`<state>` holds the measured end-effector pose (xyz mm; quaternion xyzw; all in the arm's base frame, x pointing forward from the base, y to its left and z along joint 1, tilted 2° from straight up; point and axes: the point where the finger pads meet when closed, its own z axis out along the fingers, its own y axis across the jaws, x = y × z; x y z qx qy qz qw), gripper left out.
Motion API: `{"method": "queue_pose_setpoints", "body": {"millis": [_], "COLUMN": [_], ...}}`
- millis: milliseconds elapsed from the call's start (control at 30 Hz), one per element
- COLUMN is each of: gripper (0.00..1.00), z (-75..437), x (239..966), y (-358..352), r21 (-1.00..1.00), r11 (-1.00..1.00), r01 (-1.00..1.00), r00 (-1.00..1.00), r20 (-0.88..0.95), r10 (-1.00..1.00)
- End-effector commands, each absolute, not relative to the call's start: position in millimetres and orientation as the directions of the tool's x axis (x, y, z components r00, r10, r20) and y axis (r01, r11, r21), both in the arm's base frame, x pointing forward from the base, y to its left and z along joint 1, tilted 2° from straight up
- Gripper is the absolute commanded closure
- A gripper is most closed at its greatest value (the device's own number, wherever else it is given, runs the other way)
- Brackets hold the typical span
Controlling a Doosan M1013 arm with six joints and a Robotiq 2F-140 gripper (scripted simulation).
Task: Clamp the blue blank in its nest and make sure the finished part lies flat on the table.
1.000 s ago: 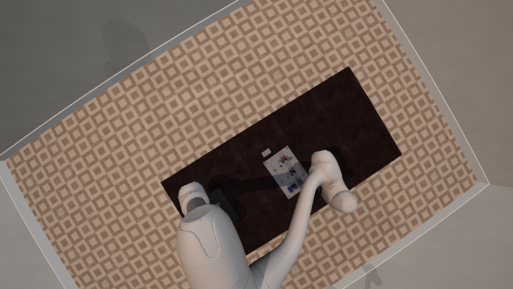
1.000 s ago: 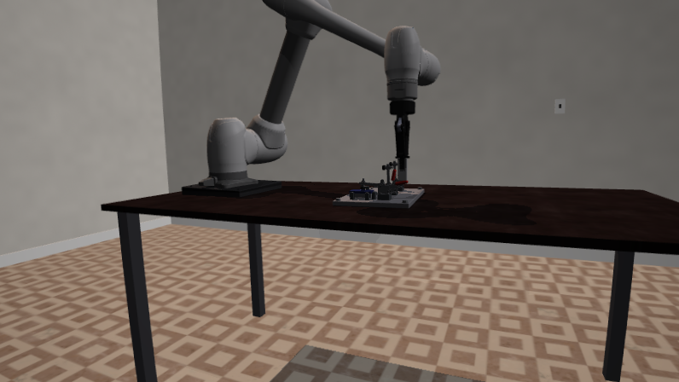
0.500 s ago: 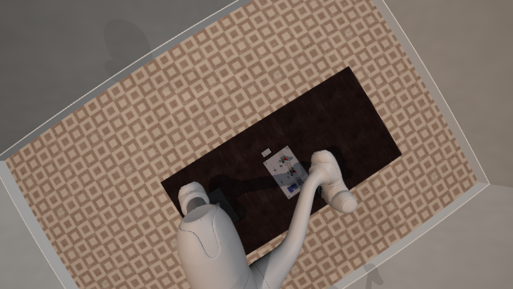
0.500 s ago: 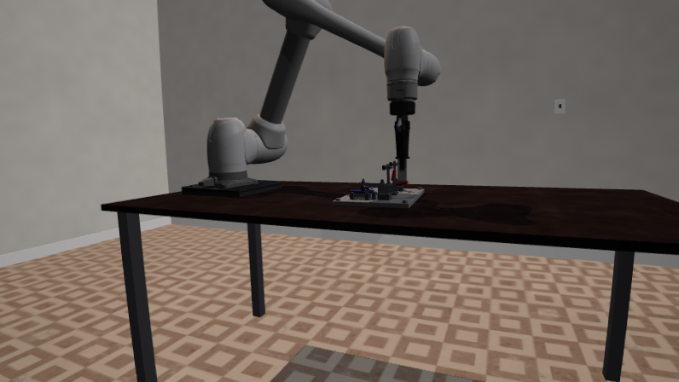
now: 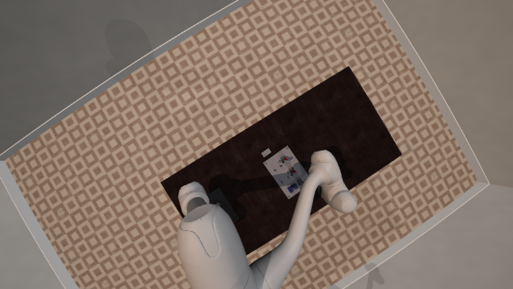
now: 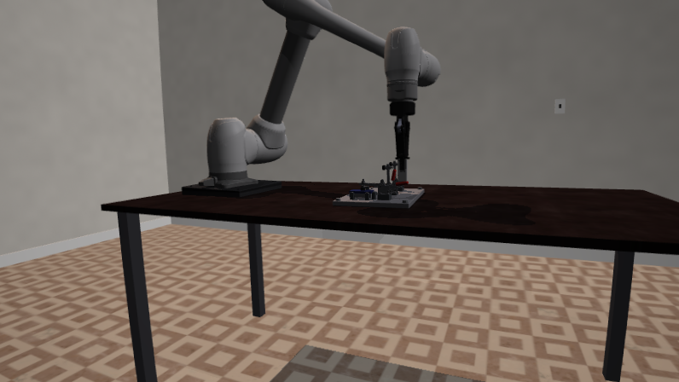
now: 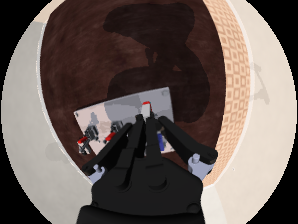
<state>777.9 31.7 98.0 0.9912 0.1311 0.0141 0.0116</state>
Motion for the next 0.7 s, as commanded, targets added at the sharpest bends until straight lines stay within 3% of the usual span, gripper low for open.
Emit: {"method": "queue_pose_setpoints", "body": {"millis": [0, 667], "gripper": [1.0, 1.0], "z": [97.9, 95.2], "x": [777.9, 778.0], "y": [31.7, 31.7], "r21": [0.027, 0.027], "r11": [-0.965, -0.965], "r01": [0.26, 0.26], "r00": [0.965, 0.965], "r20": [0.025, 0.025], "r10": [0.26, 0.26]}}
